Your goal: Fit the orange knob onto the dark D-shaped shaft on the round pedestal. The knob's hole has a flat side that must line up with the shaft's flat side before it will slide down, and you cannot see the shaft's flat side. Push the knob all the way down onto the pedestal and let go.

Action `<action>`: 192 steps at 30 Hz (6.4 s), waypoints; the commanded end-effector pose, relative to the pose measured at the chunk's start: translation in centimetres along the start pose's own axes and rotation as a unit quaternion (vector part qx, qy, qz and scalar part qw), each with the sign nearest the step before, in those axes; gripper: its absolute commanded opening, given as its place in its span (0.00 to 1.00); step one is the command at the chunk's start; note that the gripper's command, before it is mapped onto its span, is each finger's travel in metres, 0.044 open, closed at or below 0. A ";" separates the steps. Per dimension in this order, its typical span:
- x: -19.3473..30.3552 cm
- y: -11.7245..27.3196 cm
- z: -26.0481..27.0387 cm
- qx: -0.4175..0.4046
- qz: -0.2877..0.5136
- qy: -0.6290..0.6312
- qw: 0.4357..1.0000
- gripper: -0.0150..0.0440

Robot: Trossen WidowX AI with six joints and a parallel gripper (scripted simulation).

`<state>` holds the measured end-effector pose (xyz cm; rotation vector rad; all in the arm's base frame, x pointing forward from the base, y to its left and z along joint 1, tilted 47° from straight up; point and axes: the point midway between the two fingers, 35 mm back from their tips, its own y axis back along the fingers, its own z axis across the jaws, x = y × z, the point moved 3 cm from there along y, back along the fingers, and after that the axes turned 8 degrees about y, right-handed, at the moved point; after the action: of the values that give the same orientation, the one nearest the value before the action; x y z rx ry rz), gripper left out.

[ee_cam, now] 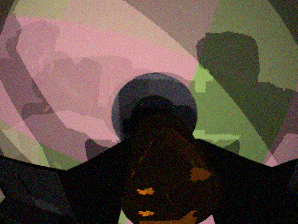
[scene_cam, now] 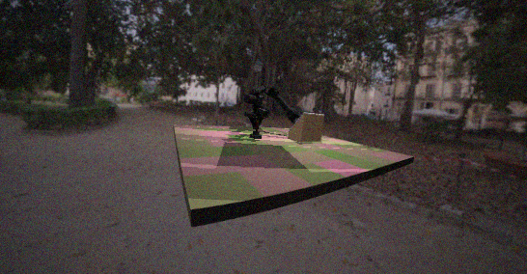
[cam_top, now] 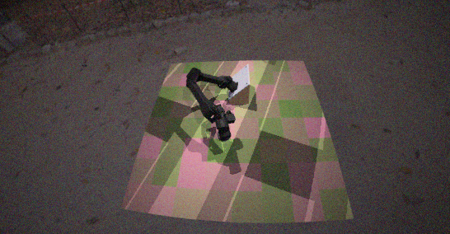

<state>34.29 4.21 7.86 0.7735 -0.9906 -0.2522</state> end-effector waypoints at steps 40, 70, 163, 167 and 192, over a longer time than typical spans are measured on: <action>-0.4 0.0 0.3 0.002 0.002 0.105 0.994 0.25; 0.0 0.4 0.0 0.002 0.002 0.208 0.978 0.25; -0.5 0.1 0.5 0.001 0.002 0.407 0.913 0.25; -0.5 0.0 0.5 0.001 0.002 0.407 0.913 0.25; -0.2 0.5 0.2 0.001 0.002 0.446 0.895 0.25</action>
<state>33.66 4.29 7.81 0.7697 -0.1665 0.0907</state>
